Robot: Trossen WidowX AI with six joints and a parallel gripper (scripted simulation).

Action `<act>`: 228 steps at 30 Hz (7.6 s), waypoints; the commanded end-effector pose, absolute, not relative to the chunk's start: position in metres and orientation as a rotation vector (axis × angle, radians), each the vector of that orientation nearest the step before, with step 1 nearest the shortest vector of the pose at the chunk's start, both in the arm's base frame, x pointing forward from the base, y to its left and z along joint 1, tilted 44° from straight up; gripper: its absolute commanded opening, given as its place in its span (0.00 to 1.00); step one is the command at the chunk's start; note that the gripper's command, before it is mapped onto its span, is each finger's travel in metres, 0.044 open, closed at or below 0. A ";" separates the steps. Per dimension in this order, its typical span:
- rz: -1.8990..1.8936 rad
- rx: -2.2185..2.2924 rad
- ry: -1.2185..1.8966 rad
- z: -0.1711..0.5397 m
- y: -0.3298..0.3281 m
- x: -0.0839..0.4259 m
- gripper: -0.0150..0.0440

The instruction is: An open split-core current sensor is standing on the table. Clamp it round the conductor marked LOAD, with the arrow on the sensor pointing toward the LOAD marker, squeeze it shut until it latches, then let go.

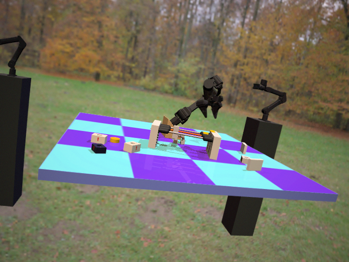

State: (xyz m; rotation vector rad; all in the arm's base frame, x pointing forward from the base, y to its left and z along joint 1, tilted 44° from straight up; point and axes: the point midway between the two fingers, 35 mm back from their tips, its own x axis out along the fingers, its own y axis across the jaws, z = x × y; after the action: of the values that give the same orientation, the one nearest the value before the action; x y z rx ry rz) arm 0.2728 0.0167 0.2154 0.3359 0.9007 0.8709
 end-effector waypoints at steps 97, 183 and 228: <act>0.537 0.630 1.528 0.048 -0.029 0.215 0.25; -0.986 1.873 1.717 0.096 -0.056 0.276 0.25; -0.990 1.865 1.726 0.074 -0.036 0.274 0.25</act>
State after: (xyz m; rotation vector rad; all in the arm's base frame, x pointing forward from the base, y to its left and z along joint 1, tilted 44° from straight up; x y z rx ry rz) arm 0.2743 -0.0355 0.0737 1.8670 1.7256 -0.9912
